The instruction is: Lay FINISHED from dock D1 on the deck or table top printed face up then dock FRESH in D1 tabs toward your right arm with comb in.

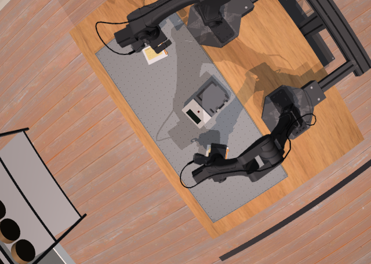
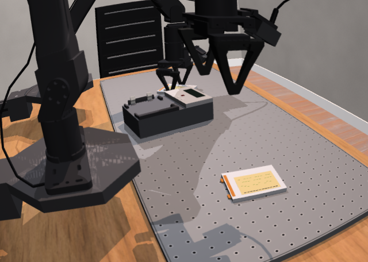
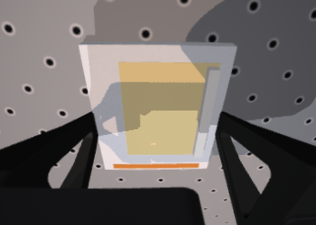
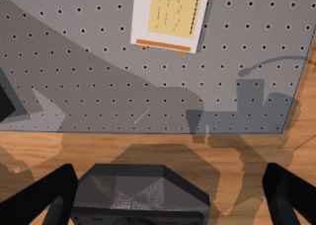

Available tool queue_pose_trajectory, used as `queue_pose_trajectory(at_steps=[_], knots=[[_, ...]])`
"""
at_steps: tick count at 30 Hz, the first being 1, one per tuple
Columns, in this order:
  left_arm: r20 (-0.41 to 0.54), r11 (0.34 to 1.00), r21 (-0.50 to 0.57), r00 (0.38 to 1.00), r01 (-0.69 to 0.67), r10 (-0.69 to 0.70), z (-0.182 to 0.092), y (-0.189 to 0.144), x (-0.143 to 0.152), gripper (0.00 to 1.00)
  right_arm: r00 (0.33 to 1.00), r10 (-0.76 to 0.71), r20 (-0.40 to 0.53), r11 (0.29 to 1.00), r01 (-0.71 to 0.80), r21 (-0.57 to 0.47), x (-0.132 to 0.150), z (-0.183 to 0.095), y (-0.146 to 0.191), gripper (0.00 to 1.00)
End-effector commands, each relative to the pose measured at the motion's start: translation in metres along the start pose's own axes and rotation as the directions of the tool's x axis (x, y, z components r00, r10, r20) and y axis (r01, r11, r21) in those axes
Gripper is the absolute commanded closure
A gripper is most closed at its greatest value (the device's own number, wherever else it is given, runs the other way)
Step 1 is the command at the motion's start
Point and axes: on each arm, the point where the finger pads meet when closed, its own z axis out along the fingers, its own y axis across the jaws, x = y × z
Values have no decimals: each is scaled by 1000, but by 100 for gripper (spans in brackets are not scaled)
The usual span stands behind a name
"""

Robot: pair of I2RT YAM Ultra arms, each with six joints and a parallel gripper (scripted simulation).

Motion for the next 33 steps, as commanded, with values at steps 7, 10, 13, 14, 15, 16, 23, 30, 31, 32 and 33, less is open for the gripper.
queue_pose_trajectory(at_steps=[7, 10, 13, 14, 15, 16, 23, 30, 31, 32, 33], knots=[[15, 1000, -12, 1000, -3, 3, -24, 4, -6, 100, 1000, 8, 29, 1000, -9, 14, -6, -11, -6, 0], [15, 1000, -12, 1000, -3, 3, -28, 4, -5, 100, 1000, 8, 29, 1000, -9, 14, -6, -11, -6, 0], [15, 1000, -12, 1000, -3, 3, -29, 4, -5, 100, 1000, 8, 29, 1000, -9, 14, -6, -11, -6, 0], [15, 1000, -12, 1000, -3, 3, -31, 4, -5, 100, 1000, 8, 29, 1000, -9, 14, -6, -11, -6, 0], [15, 1000, -12, 1000, -3, 3, -32, 4, -5, 100, 1000, 8, 29, 1000, -9, 14, -6, -11, -6, 0], [15, 1000, -12, 1000, -3, 3, -33, 4, -5, 100, 1000, 8, 29, 1000, -9, 14, -6, -11, -6, 0], [15, 1000, -12, 1000, -3, 3, -43, 3, -5, 100, 1000, 8, 29, 1000, -9, 14, -6, -11, -6, 0], [15, 1000, -12, 1000, -3, 3, -49, 3, -5, 100, 1000, 8, 29, 1000, -9, 14, -6, -11, -6, 0], [15, 1000, -12, 1000, -3, 3, -51, 3, -4, 100, 1000, 8, 29, 1000, -9, 14, -6, -11, -6, 0], [15, 1000, -12, 1000, -3, 3, -52, 3, -4, 100, 1000, 8, 29, 1000, -9, 14, -6, -11, -6, 0], [15, 1000, -12, 1000, -3, 3, -53, 3, -4, 100, 1000, 8, 29, 1000, -9, 14, -6, -11, -6, 0]])
